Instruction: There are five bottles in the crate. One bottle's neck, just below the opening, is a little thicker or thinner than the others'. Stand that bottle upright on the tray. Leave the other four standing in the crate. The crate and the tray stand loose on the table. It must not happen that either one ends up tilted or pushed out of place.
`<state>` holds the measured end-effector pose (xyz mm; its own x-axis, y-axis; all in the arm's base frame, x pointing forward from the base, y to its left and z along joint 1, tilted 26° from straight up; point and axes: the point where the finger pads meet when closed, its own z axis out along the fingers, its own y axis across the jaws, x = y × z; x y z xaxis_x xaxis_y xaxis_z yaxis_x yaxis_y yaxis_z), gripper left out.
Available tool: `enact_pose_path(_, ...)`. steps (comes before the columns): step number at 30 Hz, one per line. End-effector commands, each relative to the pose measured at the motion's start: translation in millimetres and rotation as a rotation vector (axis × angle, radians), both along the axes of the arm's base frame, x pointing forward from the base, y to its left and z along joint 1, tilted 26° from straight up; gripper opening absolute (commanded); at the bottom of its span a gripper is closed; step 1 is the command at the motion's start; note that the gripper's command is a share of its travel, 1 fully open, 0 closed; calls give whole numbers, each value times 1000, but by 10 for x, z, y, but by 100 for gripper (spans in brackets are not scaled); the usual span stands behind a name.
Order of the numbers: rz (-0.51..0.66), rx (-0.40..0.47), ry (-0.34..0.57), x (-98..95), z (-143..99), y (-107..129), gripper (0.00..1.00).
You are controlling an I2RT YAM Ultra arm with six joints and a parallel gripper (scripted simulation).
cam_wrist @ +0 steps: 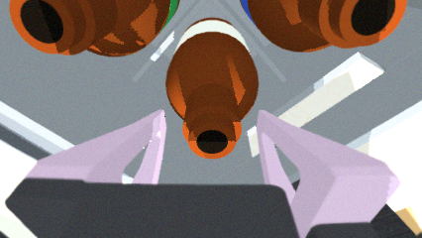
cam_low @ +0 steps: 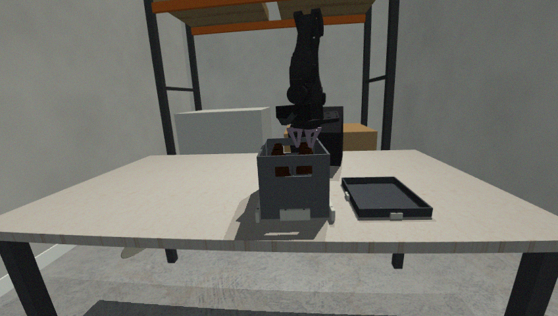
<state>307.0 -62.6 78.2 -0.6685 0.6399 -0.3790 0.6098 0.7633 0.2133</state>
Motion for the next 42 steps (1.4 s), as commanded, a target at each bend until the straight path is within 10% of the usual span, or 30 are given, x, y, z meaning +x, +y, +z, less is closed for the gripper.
enact_pose_path(1, -4, -8, -8, 3, 6, -23, 61)
enact_pose_path(13, -4, -8, -8, 3, 6, -23, 61)
enact_pose_path(14, -4, -8, -8, 3, 6, -23, 0)
enact_pose_path(42, -4, -7, -4, -7, 2, -22, 0)
